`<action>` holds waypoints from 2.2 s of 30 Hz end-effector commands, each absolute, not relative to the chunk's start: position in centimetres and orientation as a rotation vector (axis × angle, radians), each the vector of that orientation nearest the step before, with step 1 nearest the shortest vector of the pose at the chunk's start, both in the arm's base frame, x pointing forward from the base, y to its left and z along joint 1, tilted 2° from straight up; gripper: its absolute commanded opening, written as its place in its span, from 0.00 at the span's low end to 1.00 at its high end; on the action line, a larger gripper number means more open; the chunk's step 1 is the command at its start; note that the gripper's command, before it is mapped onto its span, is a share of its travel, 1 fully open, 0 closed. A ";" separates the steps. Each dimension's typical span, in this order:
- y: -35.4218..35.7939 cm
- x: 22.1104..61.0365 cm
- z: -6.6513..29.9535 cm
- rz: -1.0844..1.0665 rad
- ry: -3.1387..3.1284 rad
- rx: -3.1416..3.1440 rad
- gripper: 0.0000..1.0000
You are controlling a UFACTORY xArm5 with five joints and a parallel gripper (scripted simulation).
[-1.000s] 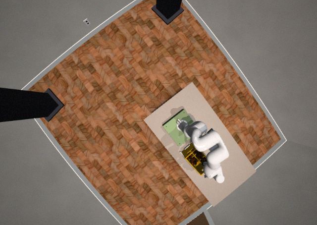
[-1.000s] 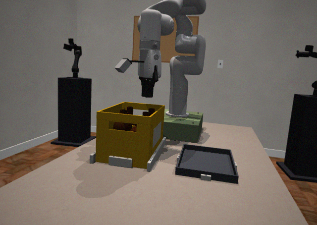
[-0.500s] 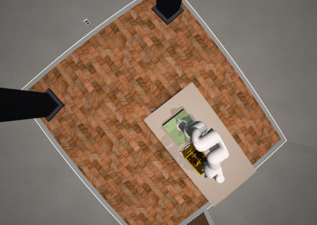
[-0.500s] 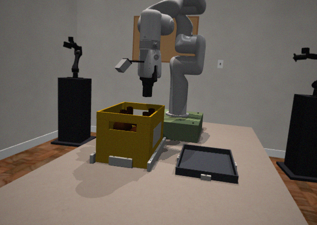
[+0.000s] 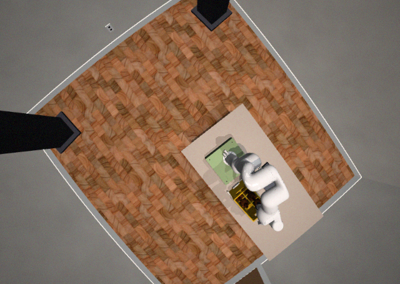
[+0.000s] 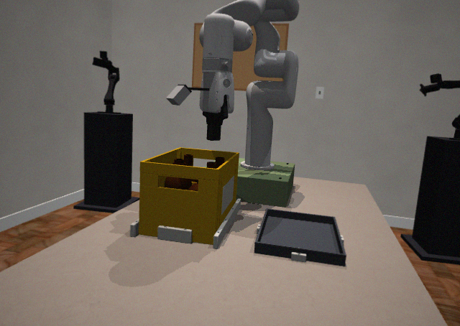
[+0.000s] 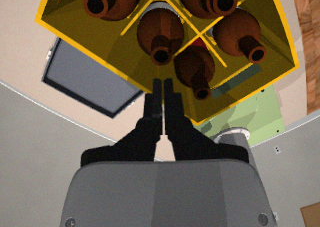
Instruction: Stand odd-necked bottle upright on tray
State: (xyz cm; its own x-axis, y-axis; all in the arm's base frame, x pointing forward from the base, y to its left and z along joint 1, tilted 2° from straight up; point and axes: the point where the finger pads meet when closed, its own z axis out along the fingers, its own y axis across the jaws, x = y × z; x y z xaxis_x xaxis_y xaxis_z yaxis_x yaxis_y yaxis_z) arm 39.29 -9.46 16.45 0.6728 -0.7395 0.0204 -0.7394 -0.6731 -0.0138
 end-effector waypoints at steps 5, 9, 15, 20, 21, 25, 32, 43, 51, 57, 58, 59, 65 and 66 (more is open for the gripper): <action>-13.0 43.2 17.1 -0.044 1.269 -2.870 0.00; -15.7 45.6 17.2 -0.045 1.269 -2.871 0.00; -18.6 47.8 16.9 -0.045 1.270 -2.872 0.00; -18.6 47.8 16.9 -0.045 1.270 -2.872 0.65; -18.6 47.8 16.9 -0.045 1.270 -2.872 0.65; -18.6 47.8 16.9 -0.045 1.270 -2.872 0.65; -18.6 47.8 16.9 -0.045 1.270 -2.872 0.65; -18.6 47.8 16.9 -0.045 1.270 -2.872 0.65; -18.6 47.8 16.9 -0.045 1.270 -2.872 0.65; -18.6 47.8 16.9 -0.045 1.270 -2.872 0.65; -18.6 47.8 16.9 -0.045 1.270 -2.872 0.65; -18.6 47.8 16.9 -0.045 1.270 -2.872 0.65; -18.6 47.8 16.7 -0.045 1.270 -2.872 0.65; -18.6 47.8 16.7 -0.045 1.270 -2.872 0.65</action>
State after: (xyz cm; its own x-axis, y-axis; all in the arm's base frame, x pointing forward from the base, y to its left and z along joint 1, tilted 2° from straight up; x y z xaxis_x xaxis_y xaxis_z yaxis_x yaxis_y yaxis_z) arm 47.71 -18.59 16.64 0.6727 -0.7396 0.0217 -0.7396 -0.6730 -0.0108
